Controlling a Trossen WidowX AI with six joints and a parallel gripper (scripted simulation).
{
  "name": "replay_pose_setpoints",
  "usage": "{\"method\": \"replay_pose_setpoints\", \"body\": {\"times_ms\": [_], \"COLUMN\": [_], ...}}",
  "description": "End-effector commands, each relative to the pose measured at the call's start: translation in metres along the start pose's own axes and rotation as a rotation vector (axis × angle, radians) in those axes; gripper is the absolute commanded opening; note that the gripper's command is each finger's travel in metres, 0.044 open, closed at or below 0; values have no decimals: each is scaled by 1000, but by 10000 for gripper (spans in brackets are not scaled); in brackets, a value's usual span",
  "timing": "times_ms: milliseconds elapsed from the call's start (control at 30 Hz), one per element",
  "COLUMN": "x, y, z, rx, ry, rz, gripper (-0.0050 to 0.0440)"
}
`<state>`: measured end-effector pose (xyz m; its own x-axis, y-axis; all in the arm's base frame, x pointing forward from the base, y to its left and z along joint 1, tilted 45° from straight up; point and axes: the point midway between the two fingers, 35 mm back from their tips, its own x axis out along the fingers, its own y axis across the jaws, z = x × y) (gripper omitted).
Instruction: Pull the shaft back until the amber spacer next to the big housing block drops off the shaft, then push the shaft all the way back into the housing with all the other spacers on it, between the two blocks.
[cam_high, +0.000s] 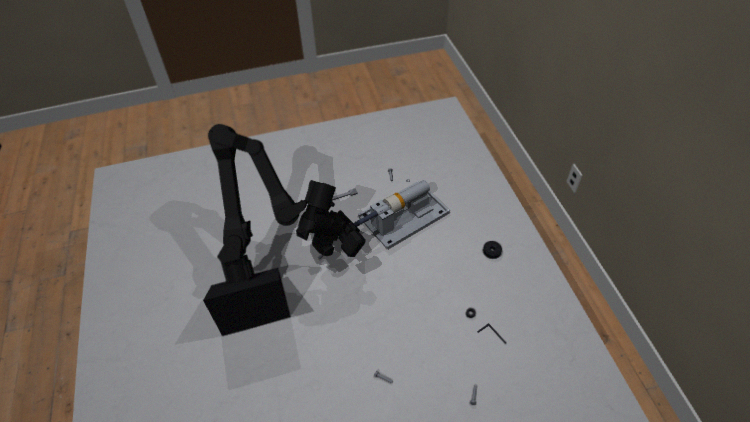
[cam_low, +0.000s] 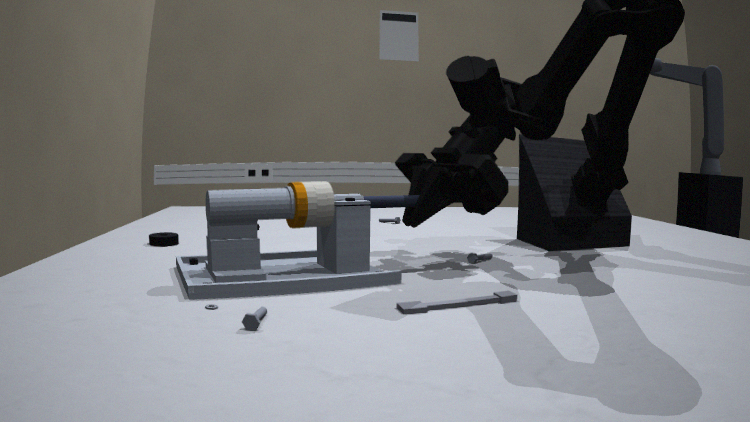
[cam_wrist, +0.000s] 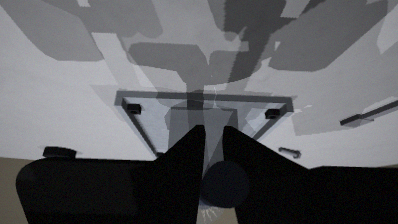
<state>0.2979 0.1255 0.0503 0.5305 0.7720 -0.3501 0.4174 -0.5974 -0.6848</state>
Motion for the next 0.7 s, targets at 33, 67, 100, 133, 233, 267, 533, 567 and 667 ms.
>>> {"method": "replay_pose_setpoints", "body": {"times_ms": [33, 67, 100, 133, 233, 267, 533, 567, 667], "x": [-3, -4, -4, -4, -4, -4, -4, -4, -2], "y": [-2, -2, -2, -2, -1, -1, -1, -1, -1], "z": [-6, -6, -7, -8, -6, -6, -5, -6, -6], "rx": [-23, -24, -24, -26, -23, -23, -23, -21, -16], "ry": [21, 21, 21, 23, 21, 21, 21, 20, 16], "rz": [-2, -2, -2, -3, -1, -2, -2, -2, -2], "gripper": [-50, -50, -50, -50, -50, -50, -50, -50, -50]}}
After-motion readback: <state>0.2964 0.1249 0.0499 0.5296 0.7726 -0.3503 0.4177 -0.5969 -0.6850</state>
